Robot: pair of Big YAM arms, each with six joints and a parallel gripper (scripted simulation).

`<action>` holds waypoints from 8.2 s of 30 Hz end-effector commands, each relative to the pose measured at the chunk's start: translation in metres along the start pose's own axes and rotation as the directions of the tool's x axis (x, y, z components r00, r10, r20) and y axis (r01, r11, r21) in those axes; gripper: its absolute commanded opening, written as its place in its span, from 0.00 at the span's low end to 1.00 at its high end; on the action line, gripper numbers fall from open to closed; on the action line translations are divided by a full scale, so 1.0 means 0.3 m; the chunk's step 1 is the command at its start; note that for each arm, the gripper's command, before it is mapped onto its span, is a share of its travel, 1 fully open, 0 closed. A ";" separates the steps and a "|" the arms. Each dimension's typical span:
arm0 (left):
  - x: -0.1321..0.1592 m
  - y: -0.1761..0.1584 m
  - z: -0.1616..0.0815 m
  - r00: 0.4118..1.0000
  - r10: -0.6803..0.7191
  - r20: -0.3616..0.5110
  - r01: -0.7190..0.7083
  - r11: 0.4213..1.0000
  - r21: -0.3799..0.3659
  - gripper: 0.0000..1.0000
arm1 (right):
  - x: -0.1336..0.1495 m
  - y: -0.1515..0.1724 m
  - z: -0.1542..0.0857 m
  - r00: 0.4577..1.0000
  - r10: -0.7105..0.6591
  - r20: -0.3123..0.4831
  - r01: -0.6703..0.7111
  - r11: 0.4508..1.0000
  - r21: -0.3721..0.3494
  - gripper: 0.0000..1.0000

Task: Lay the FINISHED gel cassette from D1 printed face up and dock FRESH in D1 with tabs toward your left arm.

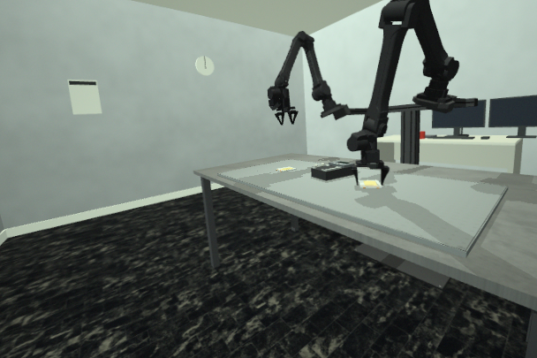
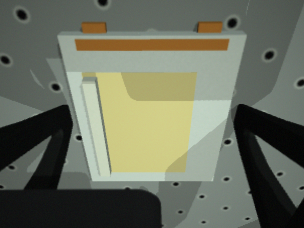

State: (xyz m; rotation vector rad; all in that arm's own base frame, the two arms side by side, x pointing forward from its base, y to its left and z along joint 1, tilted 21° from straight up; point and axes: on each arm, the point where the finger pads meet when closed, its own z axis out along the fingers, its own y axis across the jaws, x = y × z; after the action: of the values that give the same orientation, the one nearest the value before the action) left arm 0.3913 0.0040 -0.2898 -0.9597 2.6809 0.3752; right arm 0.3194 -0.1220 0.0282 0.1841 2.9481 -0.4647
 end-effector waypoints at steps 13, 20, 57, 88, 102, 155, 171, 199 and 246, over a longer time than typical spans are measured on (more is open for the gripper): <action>0.001 0.005 0.014 1.000 0.000 0.003 -0.001 1.000 0.004 0.00 | -0.051 0.004 -0.029 1.000 -0.001 0.025 0.000 1.000 0.003 1.00; -0.004 -0.006 -0.006 1.000 0.000 0.003 -0.001 1.000 0.004 0.00 | -0.051 0.004 -0.029 1.000 -0.001 0.025 0.000 1.000 0.003 1.00; -0.003 -0.004 -0.082 1.000 0.000 -0.001 0.000 1.000 -0.001 0.00 | -0.051 0.004 -0.029 1.000 -0.001 0.025 0.000 1.000 0.003 1.00; 0.000 0.000 -0.201 1.000 0.000 -0.001 0.000 1.000 -0.001 0.00 | -0.051 0.004 -0.029 1.000 -0.001 0.025 0.000 1.000 0.003 1.00; 0.001 0.001 -0.237 1.000 0.000 -0.001 0.000 1.000 -0.001 0.00 | -0.051 0.004 -0.029 1.000 -0.001 0.025 0.000 1.000 0.003 1.00; 0.003 -0.004 -0.246 0.484 -0.875 0.002 0.875 0.484 0.004 0.00 | -0.051 0.004 -0.029 1.000 -0.001 0.025 0.000 1.000 0.003 1.00; 0.002 -0.004 -0.228 0.484 -0.875 0.002 0.875 0.484 0.004 0.00 | -0.051 0.004 -0.029 1.000 -0.001 0.025 0.000 1.000 0.003 1.00; -0.002 0.000 -0.175 0.501 -0.866 0.001 0.866 0.501 0.007 0.00 | -0.051 0.004 -0.029 1.000 -0.001 0.025 0.000 1.000 0.003 1.00; -0.002 0.005 -0.117 0.499 -0.867 0.000 0.867 0.499 0.002 0.00 | -0.051 0.004 -0.029 1.000 -0.001 0.025 0.000 1.000 0.003 1.00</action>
State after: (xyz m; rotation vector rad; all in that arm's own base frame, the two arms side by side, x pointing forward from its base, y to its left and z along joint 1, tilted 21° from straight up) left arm 0.3836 -0.0092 -0.2518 -2.1151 1.7928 0.1272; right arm 0.3194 -0.1220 0.0282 0.1841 2.9481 -0.4647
